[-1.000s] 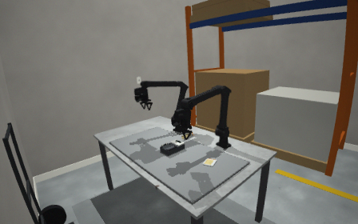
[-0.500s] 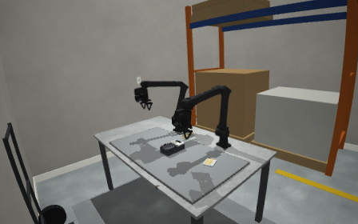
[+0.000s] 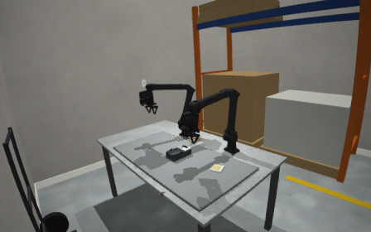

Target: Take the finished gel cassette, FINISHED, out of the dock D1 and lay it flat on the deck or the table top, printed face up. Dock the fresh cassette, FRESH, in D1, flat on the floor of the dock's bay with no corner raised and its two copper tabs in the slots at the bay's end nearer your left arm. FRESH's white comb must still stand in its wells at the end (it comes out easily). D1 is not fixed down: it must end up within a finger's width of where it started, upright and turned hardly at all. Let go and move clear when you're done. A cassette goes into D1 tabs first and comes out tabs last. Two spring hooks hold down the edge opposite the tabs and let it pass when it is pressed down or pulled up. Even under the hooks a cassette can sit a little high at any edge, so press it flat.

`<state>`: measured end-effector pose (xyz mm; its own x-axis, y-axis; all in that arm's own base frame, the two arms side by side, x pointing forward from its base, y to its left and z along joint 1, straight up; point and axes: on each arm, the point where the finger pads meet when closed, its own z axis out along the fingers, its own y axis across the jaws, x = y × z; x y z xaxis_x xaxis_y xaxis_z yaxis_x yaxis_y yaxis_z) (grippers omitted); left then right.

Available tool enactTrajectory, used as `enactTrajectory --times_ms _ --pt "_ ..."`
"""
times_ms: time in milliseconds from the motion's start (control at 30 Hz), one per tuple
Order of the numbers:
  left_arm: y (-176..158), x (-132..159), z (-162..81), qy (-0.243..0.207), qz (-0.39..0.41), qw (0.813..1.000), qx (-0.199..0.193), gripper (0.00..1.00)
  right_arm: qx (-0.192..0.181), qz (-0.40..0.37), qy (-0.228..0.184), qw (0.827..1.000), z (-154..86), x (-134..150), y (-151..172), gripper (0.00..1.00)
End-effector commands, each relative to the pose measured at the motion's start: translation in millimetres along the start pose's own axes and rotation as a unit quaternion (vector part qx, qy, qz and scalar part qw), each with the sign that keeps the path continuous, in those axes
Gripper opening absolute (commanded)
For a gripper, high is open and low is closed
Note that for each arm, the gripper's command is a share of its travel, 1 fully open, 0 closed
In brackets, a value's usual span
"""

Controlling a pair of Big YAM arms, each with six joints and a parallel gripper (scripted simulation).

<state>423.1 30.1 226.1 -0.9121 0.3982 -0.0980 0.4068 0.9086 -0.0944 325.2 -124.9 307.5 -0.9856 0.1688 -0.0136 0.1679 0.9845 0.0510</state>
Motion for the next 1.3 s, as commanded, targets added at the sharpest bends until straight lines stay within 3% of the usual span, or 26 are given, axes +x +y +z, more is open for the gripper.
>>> enactTrajectory --times_ms 0,300,533,733,1133,1267 --pt "4.5 -9.5 -23.3 -0.021 0.005 1.0 -0.013 0.0 0.001 -0.004 -0.009 1.0 -18.1 -10.5 -1.9 1.0" --pt "4.5 -9.5 -23.3 -0.021 0.005 1.0 -0.013 0.0 0.001 -0.004 -0.009 1.0 -18.1 -10.5 -1.9 1.0" --pt "-10.6 -26.2 -12.4 -0.029 0.085 0.996 0.009 0.0 0.001 -0.004 -0.009 1.0 -18.1 -10.5 -1.9 1.0" --pt "-29.5 -45.1 1.1 -0.047 0.18 0.982 0.031 0.0 0.001 -0.004 -0.009 1.0 -18.1 -10.5 -1.9 1.0" --pt "-60.7 -71.4 23.6 -0.076 0.273 0.958 0.036 0.0 0.001 -0.004 -0.009 1.0 -18.1 -10.5 -1.9 1.0" --pt "-69.0 -78.6 31.2 -0.076 0.274 0.958 0.036 0.0 0.001 -0.004 -0.009 1.0 -18.1 -10.5 -1.9 1.0"
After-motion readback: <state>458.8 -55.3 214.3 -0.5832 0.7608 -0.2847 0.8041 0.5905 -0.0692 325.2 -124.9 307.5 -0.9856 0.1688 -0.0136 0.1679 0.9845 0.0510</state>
